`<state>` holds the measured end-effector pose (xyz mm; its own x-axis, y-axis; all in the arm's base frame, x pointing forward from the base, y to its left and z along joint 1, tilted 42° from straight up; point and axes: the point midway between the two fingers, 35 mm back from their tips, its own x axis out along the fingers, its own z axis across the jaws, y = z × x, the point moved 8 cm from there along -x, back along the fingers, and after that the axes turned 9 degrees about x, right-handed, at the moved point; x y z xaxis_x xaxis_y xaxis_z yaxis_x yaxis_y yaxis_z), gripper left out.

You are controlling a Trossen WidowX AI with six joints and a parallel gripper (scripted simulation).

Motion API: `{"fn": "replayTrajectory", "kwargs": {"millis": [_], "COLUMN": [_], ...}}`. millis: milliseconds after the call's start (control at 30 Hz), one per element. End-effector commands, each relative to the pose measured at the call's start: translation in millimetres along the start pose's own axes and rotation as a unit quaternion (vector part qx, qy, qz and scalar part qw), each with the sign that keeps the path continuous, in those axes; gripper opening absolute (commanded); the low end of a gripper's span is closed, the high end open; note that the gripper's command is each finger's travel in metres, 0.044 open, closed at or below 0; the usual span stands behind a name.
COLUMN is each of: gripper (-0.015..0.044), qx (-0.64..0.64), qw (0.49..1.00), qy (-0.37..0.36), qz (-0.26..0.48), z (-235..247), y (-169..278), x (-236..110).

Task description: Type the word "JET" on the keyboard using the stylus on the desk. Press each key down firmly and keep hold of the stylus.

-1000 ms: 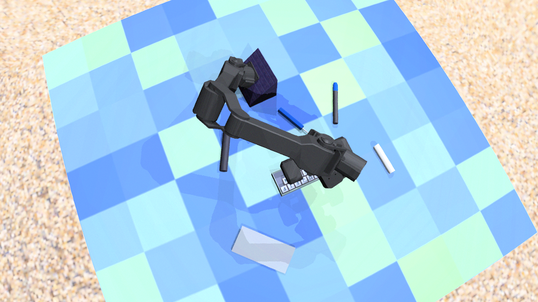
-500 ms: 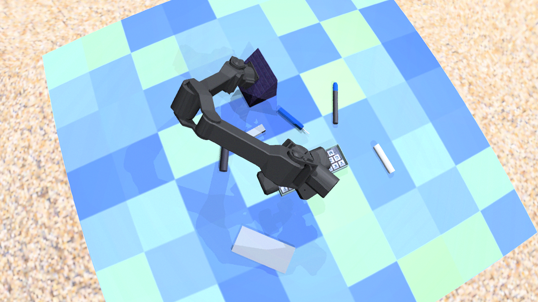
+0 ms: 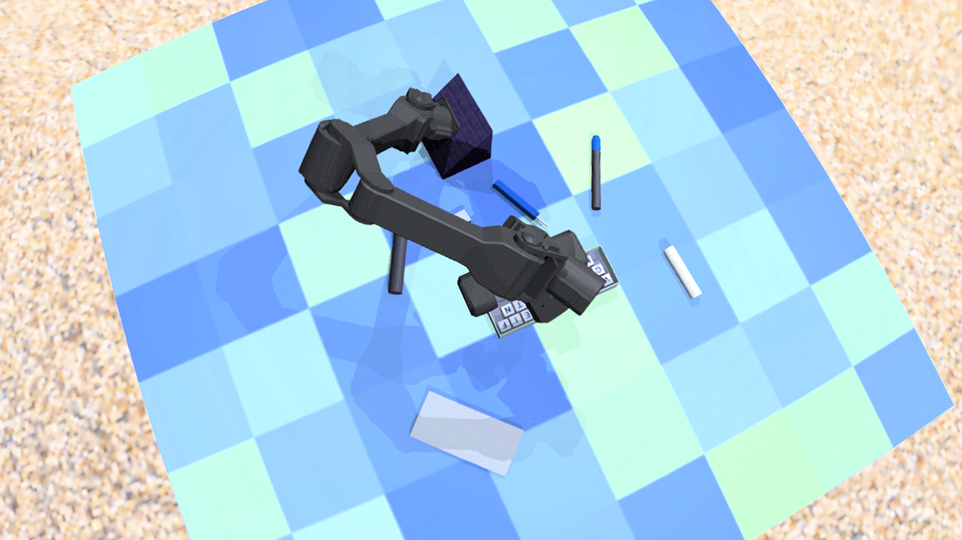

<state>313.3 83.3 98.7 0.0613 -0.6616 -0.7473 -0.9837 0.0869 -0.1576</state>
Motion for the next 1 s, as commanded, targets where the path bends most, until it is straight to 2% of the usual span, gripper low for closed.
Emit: {"fn": "replayTrajectory", "kwargs": {"millis": [0, 300, 500, 900, 967], "gripper": [0.0, 0.0, 0.0, 0.0, 0.0], "qx": [0.002, 0.002, 0.002, 0.002, 0.002], "qw": [1.0, 1.0, 1.0, 1.0, 1.0], "qy": [-0.001, -0.002, -0.004, -0.004, -0.004], "qz": [0.0, 0.0, 0.0, 0.0, 0.0], "z": [6.8, 9.5, 85.7, 88.4, 88.9], "y": [12.2, 12.3, 24.2, 25.0, 24.3], "x": [0.2, 0.1, -0.9, -0.8, -10.5]}}
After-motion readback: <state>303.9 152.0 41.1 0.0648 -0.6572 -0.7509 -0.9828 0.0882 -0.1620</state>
